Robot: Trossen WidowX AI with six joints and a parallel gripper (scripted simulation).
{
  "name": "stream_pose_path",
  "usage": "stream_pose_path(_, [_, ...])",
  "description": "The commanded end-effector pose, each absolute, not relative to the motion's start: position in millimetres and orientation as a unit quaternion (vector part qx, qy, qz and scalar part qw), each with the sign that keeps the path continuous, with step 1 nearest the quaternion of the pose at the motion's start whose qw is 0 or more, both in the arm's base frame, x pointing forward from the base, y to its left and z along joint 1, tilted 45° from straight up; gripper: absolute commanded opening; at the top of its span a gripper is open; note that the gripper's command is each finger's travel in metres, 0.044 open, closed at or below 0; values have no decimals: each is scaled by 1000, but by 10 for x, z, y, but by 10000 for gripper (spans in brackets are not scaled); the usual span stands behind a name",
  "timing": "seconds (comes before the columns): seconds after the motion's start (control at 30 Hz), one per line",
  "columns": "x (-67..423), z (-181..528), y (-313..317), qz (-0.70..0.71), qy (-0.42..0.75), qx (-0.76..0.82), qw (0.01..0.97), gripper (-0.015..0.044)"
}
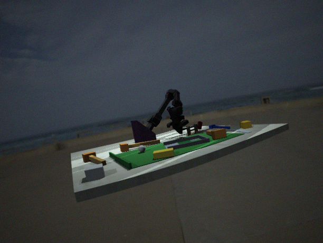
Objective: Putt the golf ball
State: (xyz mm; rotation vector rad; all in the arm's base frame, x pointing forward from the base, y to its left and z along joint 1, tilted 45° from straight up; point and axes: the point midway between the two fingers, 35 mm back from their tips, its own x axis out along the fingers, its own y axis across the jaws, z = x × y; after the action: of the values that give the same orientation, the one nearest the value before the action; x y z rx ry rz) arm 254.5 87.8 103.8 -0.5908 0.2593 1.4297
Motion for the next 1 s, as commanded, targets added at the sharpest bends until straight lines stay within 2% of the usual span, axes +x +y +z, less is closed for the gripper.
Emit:
stream_pose_path(0.0, [2547,1041,877,644,116,-267,708,13])
stream_pose_path(0.07, [2547,1045,871,644,116,-267,708,0])
stream_pose_path(0.8, [2379,1704,204,644,120,-267,707,0])
stream_pose_path(0.97, [2402,1650,189,639,132,-260,712,0])
